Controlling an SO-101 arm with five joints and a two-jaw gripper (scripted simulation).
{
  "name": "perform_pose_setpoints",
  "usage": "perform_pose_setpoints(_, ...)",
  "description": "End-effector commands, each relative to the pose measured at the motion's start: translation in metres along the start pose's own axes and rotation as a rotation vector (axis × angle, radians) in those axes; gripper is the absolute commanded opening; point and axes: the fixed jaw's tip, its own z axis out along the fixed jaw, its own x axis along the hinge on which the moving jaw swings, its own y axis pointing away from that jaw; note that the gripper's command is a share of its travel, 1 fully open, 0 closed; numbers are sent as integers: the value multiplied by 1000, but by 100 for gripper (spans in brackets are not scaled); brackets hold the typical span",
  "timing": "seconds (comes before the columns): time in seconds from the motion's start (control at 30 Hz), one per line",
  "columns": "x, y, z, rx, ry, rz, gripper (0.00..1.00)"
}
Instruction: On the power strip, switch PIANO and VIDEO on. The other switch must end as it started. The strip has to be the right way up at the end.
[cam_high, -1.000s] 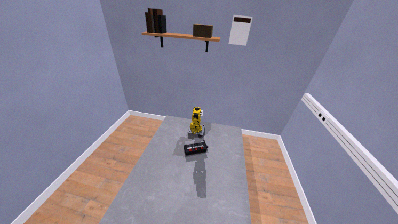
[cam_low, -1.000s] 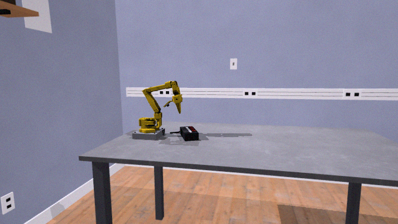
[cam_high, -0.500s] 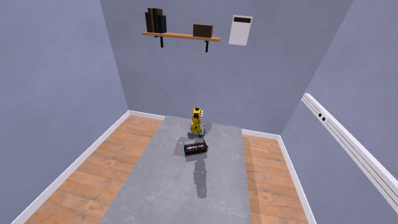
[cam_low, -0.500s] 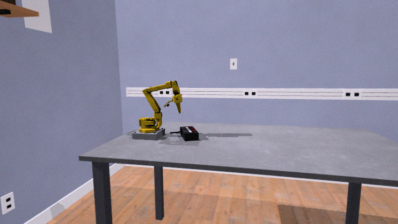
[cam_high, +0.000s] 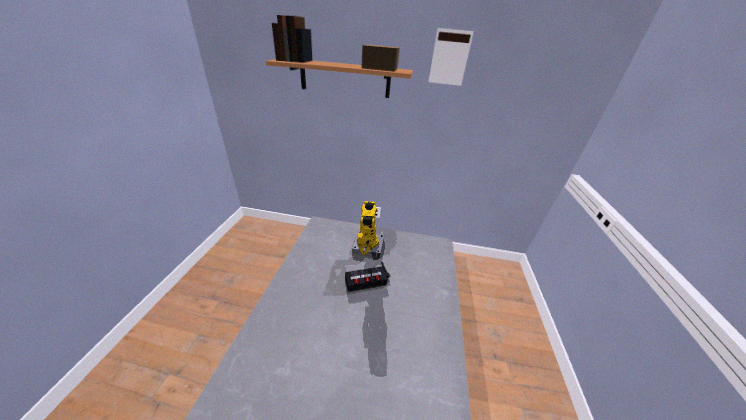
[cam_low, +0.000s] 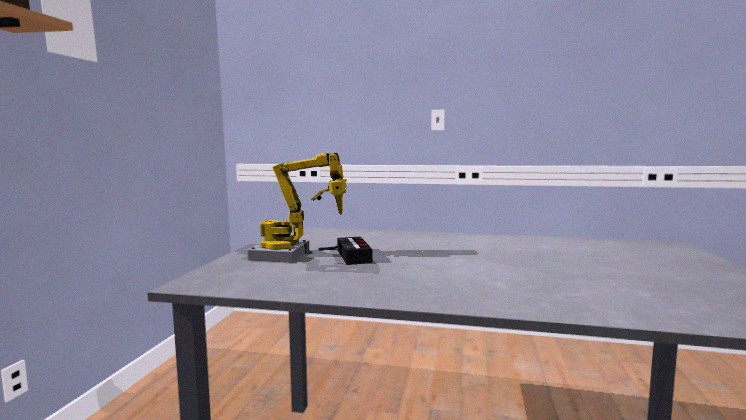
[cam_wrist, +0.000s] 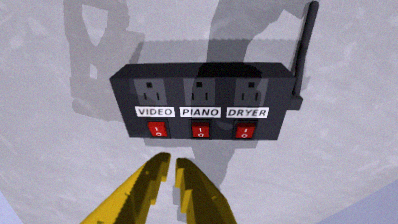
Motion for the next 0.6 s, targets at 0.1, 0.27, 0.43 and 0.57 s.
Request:
perform_pose_setpoints(0.1, 11, -1, 7, 8, -58, -4, 0)
perform_pose_setpoints(0.27, 20, -1, 18, 13, -111, -2, 0)
perform_pose_setpoints(0.43, 24, -2, 24, 15, -139, -1, 0)
perform_pose_setpoints(0.57, 25, -2, 25, 15, -143, -1, 0)
